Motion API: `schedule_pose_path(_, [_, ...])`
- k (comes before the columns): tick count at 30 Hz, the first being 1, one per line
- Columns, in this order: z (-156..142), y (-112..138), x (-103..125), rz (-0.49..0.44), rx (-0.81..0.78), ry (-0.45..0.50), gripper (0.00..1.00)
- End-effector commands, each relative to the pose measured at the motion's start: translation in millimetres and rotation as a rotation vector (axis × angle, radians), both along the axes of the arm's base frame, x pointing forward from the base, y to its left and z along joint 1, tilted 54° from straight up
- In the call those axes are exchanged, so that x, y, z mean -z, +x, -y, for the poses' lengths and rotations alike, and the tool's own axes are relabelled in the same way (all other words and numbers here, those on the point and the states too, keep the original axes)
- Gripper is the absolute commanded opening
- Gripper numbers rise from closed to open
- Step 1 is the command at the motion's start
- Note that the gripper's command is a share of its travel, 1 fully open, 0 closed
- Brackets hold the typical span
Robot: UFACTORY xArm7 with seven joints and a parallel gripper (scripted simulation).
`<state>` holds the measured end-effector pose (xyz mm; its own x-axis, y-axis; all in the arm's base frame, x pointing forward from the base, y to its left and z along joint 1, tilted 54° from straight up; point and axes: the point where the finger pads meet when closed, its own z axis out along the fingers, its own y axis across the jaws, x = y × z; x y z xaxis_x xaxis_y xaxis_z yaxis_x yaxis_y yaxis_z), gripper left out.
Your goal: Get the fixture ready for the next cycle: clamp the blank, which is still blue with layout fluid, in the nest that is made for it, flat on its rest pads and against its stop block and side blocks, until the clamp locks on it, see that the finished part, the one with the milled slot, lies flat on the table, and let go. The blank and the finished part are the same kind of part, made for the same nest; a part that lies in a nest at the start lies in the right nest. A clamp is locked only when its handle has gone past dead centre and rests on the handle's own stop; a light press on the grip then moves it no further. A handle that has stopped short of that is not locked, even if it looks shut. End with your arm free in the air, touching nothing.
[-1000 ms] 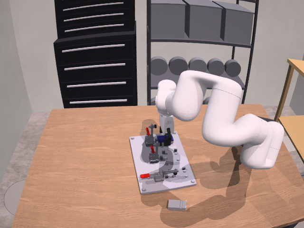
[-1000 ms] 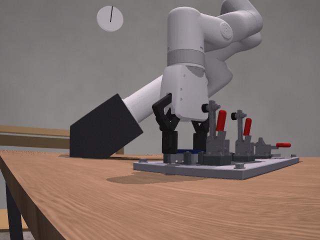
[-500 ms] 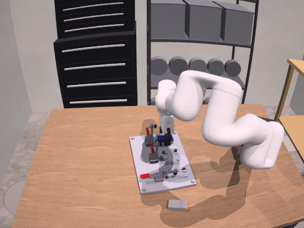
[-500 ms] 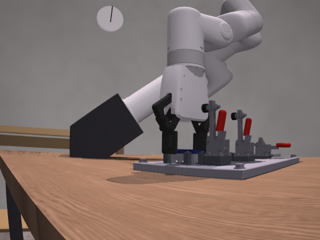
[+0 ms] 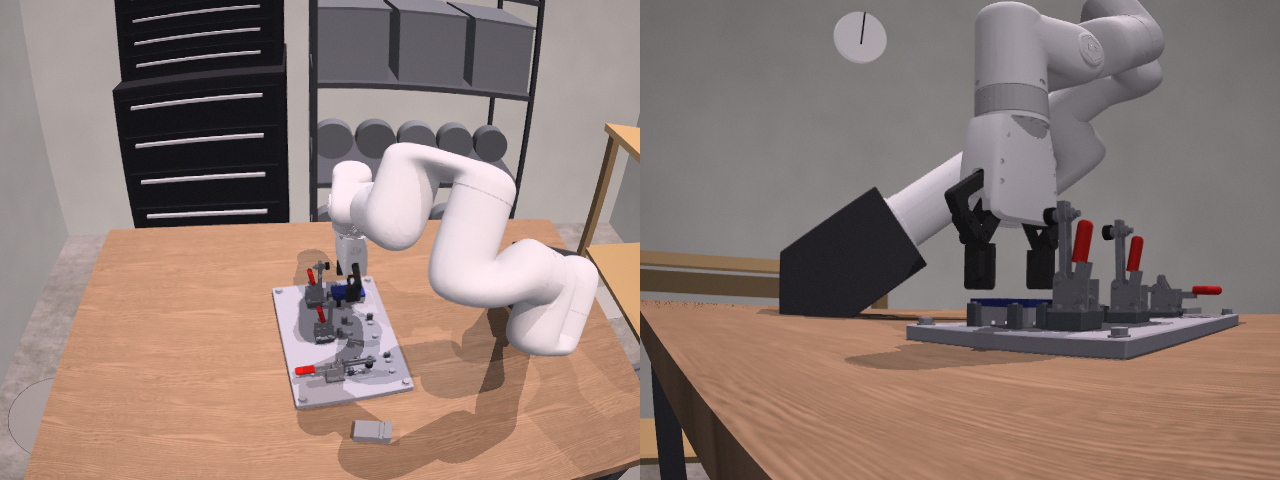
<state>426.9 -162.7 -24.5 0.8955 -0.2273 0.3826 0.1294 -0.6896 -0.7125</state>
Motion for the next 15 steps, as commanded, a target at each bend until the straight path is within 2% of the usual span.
schedule_pose_path(1, [14, -6, -9, 0.002, 0.006, -0.005, 0.99])
schedule_pose_path(15, [33, -18, -26, 0.001, 0.006, -0.005, 0.99])
